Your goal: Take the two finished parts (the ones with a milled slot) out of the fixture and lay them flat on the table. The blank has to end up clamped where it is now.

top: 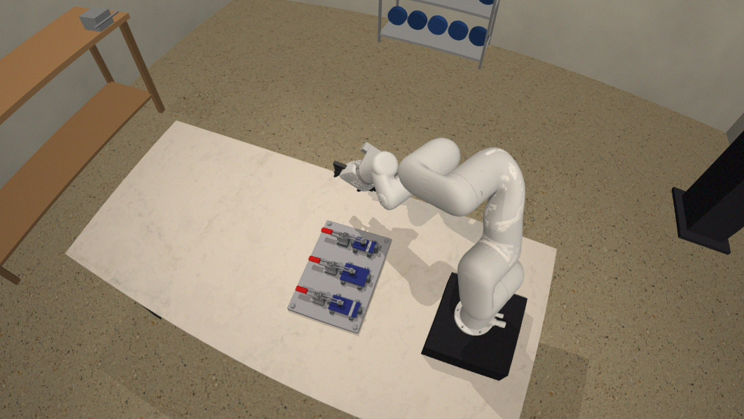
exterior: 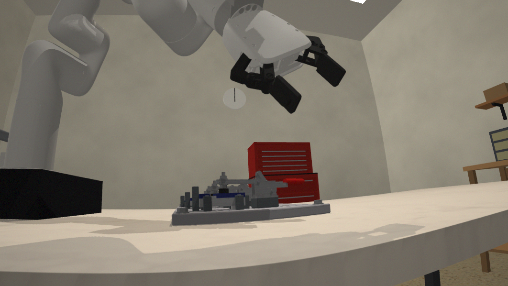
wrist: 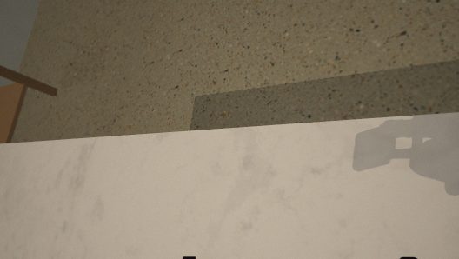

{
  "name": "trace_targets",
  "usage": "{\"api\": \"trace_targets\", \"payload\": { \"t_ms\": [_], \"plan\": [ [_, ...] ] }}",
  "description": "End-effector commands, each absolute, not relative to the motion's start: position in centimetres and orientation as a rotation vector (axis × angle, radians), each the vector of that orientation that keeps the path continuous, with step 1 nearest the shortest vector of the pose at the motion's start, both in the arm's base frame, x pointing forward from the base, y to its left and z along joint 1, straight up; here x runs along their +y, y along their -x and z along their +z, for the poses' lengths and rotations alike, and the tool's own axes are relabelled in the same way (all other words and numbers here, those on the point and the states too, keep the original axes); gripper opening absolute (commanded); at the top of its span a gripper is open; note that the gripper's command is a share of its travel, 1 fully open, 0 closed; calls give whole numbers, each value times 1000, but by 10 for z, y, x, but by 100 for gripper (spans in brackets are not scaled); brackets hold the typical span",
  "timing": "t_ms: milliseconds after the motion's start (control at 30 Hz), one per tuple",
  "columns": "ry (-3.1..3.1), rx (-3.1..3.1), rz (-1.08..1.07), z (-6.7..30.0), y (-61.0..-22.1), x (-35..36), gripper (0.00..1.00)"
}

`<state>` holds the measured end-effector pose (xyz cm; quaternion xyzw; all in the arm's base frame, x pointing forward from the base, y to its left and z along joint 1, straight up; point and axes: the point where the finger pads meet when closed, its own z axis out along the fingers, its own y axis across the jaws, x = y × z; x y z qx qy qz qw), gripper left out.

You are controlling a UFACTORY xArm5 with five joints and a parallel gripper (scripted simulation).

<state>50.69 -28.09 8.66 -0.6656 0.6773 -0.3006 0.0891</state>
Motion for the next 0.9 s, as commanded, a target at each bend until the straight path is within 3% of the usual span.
{"api": "trace_targets", "payload": {
  "t_ms": [0, 867],
  "plan": [
    [1978, 2013, -899, 88, -508, -281, 100],
    [1878, 2088, -815, 89, -512, -257, 100]
  ]
}}
